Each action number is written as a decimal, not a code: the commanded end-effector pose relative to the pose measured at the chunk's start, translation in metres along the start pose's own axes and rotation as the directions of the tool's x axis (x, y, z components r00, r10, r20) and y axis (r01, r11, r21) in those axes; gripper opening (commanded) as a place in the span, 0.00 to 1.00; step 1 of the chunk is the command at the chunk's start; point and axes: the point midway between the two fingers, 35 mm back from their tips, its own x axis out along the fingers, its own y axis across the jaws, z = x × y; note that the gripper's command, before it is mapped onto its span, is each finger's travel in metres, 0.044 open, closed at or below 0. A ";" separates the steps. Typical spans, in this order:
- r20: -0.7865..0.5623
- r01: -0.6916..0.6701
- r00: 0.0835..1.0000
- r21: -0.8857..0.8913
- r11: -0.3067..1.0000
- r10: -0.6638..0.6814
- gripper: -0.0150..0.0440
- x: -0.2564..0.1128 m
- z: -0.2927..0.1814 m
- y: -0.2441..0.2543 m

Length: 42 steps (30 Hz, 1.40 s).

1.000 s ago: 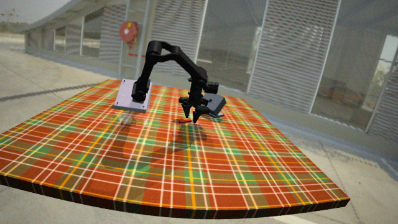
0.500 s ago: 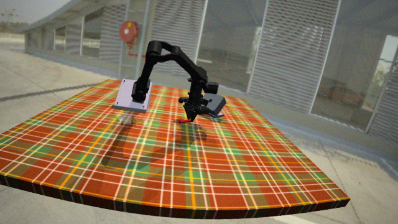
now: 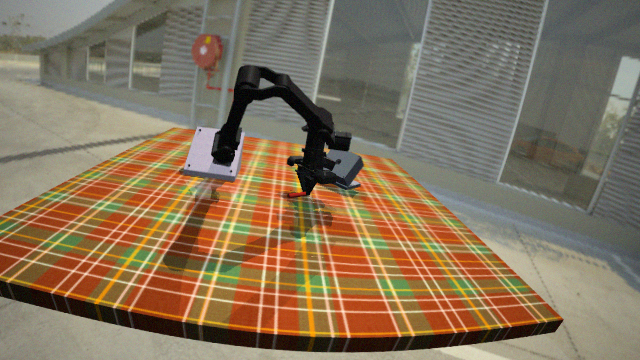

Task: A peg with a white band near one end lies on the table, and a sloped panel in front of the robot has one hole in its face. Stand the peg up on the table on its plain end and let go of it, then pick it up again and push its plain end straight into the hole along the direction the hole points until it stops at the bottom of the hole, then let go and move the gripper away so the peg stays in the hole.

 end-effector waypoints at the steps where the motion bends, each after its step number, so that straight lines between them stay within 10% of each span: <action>1: -0.001 0.002 1.000 -0.005 1.000 -0.002 0.34 0.000 0.000 0.000; 42: 0.347 0.000 0.938 -0.003 1.000 0.001 0.34 -0.022 -0.016 0.000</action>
